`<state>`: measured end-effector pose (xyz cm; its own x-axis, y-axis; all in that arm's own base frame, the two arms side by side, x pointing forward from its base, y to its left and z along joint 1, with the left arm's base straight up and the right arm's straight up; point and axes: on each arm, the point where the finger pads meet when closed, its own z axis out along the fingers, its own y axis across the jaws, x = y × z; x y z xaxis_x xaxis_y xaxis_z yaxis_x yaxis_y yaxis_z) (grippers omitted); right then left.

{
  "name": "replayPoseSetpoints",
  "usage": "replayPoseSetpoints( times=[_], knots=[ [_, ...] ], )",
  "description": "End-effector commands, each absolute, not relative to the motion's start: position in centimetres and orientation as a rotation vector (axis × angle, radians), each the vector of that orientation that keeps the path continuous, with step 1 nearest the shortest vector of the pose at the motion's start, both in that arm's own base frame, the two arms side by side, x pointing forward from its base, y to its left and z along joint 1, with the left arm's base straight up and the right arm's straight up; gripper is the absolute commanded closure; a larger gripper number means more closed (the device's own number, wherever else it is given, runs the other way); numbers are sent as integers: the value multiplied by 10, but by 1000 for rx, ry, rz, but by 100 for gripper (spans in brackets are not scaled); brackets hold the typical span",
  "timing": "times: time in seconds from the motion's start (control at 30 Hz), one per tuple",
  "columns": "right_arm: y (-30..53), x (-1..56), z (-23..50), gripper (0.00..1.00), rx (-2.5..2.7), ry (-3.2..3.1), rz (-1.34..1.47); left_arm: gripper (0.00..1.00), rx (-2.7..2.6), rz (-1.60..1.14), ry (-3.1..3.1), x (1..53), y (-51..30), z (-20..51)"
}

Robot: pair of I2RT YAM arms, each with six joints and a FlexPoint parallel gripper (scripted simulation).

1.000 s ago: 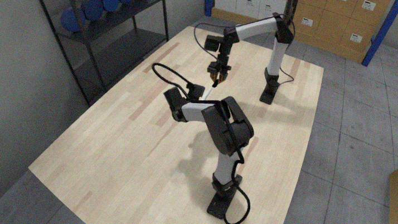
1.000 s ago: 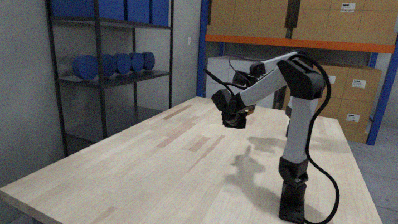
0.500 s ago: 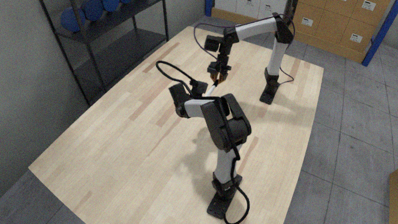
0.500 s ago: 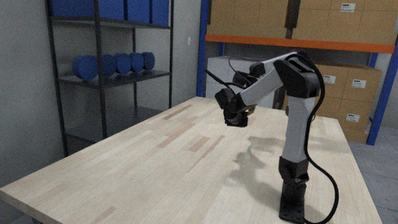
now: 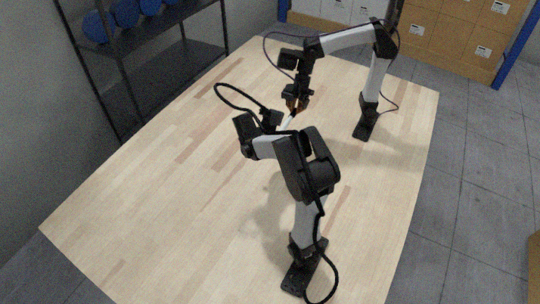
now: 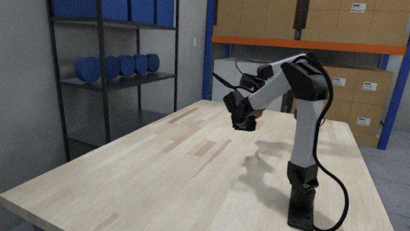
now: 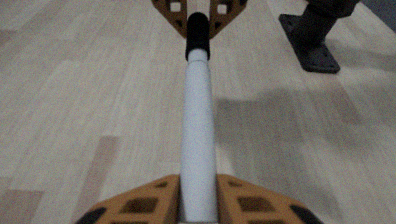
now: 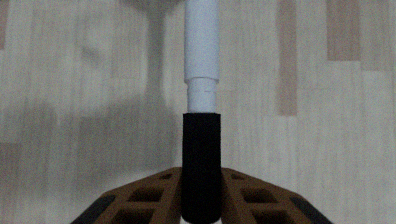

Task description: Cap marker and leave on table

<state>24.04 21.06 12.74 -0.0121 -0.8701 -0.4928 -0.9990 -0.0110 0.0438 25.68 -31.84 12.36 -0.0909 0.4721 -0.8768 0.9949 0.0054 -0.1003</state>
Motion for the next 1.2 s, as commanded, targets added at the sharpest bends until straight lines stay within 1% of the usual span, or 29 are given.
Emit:
replayPoseSetpoints(
  times=[0.0, 0.33, 0.4, 0.83, 1.0, 1.17],
  knots=[
    [217, 245, 144, 92, -1944, 1893, 560, 93, 1508, -979, 1564, 264, -322, 138],
    [216, 244, 145, 92, -1944, 1893, 560, 93, 1507, -979, 1559, 265, -322, 140],
    [216, 242, 145, 92, -1947, 1885, 568, 93, 1514, -980, 1514, 263, -323, 150],
    [233, 242, 152, 92, -1922, 1725, 642, 93, 1516, -993, 1487, 265, -374, 154],
    [223, 245, 145, 92, -1936, 1806, 601, 93, 1526, -1012, 1613, 256, -337, 127],
    [210, 243, 135, 92, -1953, 1886, 569, 93, 1526, -1011, 1628, 257, -335, 123]
  ],
)
